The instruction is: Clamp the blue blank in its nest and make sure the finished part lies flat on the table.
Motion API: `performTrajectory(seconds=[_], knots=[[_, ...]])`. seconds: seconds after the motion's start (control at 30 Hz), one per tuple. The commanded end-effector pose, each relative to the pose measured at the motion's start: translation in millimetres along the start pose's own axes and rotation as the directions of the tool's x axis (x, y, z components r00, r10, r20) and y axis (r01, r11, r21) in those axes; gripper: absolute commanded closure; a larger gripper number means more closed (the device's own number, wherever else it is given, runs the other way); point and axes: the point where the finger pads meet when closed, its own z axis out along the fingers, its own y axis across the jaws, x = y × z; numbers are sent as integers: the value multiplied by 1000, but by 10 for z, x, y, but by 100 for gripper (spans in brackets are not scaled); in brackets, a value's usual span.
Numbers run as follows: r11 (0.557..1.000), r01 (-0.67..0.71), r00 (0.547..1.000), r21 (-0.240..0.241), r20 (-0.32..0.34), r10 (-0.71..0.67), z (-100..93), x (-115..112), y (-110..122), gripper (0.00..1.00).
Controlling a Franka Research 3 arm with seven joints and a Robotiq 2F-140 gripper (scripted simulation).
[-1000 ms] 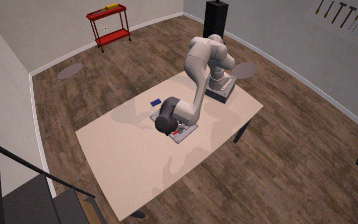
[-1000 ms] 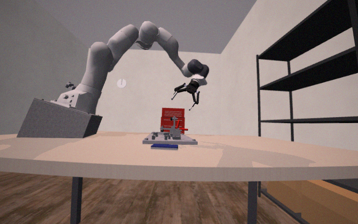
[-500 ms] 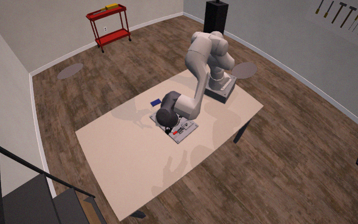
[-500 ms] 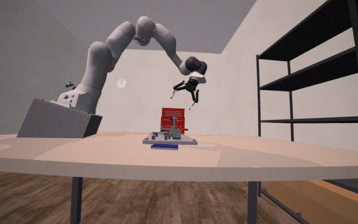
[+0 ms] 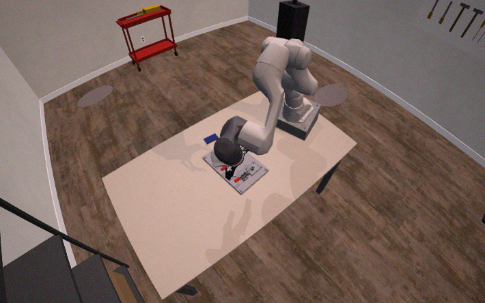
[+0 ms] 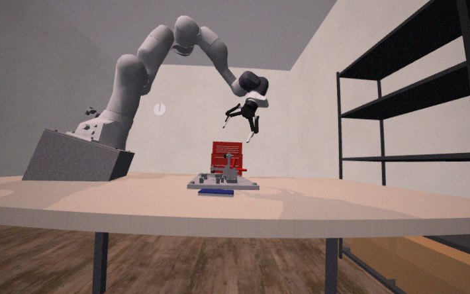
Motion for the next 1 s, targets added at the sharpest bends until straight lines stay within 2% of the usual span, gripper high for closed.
performTrajectory(seconds=[0.0,0.13,0.17,0.43,0.47,0.73,0.77,0.97], knots=[[995,100,995,30,-4,-100,-23,22,-53,0],[995,100,995,30,-4,-100,-23,22,-53,0],[981,182,983,61,-11,-181,2,80,7,0],[981,182,983,61,-11,-181,2,80,7,0],[960,264,964,90,-22,-263,33,132,71,0],[960,264,964,90,-22,-263,33,132,71,0],[931,346,938,119,-38,-344,70,176,139,0],[931,346,938,119,-38,-344,70,176,139,0]])
